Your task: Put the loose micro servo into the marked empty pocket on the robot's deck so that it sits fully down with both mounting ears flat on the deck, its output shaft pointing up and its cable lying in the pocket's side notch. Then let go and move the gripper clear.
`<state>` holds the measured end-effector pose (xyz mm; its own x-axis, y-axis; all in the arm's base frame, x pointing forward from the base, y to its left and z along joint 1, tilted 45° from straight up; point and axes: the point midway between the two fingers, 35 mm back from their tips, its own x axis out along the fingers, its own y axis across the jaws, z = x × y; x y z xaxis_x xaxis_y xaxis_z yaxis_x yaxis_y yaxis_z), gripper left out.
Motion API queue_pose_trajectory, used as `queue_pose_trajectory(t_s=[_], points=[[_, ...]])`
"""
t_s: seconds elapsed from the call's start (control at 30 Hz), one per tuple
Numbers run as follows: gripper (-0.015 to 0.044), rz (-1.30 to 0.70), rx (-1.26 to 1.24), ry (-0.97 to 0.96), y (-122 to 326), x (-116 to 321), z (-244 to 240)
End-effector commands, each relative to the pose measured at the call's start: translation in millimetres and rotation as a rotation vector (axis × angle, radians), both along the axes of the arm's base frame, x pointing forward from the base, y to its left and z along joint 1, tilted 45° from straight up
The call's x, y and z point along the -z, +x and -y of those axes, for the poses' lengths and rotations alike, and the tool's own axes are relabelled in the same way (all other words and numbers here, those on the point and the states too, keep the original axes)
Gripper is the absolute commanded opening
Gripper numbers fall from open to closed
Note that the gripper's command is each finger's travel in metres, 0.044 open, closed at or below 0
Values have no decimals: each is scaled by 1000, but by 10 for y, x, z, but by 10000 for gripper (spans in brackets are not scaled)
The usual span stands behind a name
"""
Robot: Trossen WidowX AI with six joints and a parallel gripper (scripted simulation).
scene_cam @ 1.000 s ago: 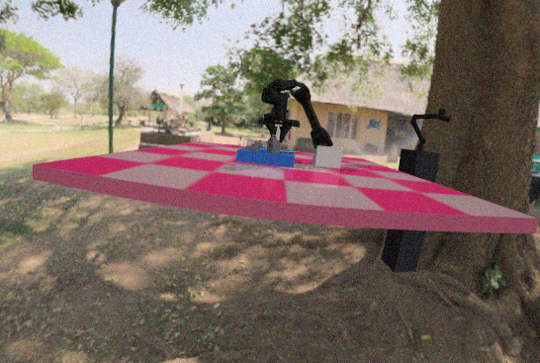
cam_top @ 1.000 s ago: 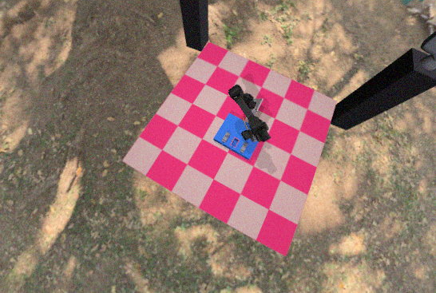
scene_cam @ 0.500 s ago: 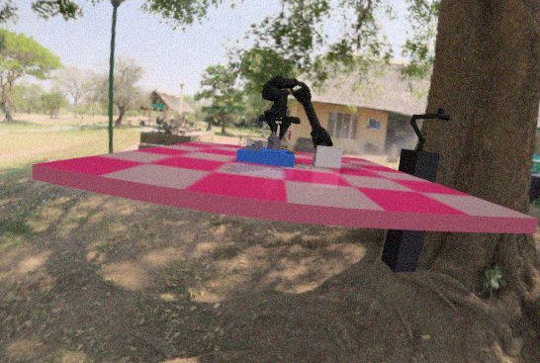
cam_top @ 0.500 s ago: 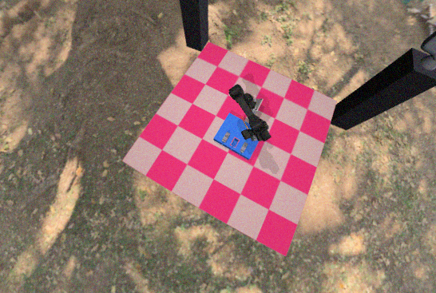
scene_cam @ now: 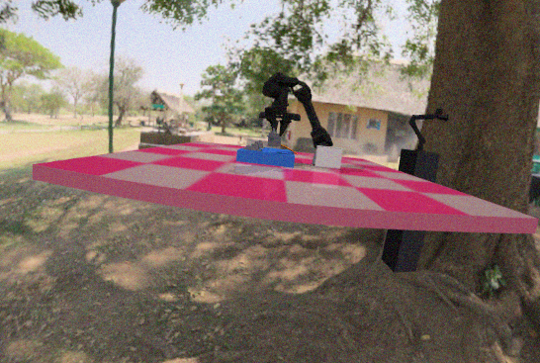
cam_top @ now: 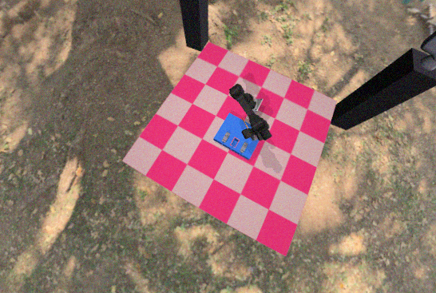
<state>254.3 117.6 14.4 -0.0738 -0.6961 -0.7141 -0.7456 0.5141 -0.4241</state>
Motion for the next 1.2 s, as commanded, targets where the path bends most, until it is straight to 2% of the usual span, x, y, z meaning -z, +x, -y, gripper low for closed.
queue_pose_trajectory(t_s=[0.0, 0.83, 1.17], points=[[0, 7, 3, 6, 35, -35, 2], [0, 2, -1, 2, -18, -575, 562], [0, -196, -204, 22, -19, -575, 562]])
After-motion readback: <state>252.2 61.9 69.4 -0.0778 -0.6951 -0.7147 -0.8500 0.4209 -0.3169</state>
